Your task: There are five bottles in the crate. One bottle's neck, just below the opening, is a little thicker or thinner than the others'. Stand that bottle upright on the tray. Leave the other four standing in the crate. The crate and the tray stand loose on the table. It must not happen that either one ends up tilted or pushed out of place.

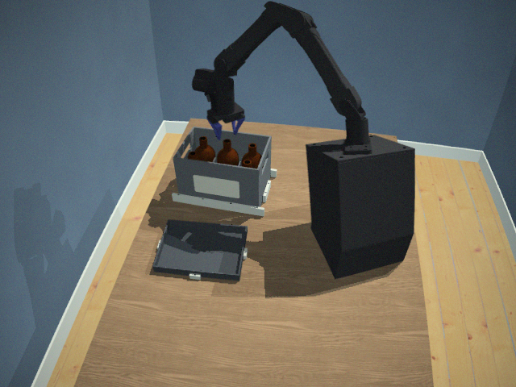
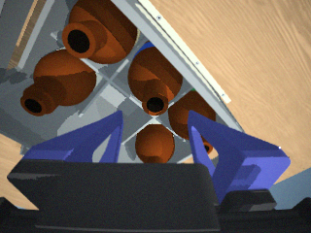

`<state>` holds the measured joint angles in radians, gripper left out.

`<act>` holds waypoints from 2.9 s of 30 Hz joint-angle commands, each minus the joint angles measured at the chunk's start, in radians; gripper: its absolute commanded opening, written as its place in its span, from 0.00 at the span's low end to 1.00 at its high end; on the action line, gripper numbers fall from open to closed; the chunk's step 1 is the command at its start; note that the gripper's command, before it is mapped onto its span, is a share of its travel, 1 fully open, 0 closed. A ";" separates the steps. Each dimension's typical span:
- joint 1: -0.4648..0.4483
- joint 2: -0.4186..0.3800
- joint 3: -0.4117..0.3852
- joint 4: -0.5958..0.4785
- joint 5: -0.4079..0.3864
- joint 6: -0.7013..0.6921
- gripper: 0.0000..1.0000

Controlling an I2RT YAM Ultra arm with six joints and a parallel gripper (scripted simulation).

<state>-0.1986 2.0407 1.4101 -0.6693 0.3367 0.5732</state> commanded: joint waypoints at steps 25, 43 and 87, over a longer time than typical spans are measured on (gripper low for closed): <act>0.002 -0.006 -0.010 0.018 0.002 -0.007 0.61; -0.002 0.016 -0.013 0.033 0.000 -0.012 0.61; -0.033 0.071 -0.018 0.133 -0.004 -0.040 0.61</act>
<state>-0.2298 2.1330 1.3949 -0.5606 0.3264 0.5411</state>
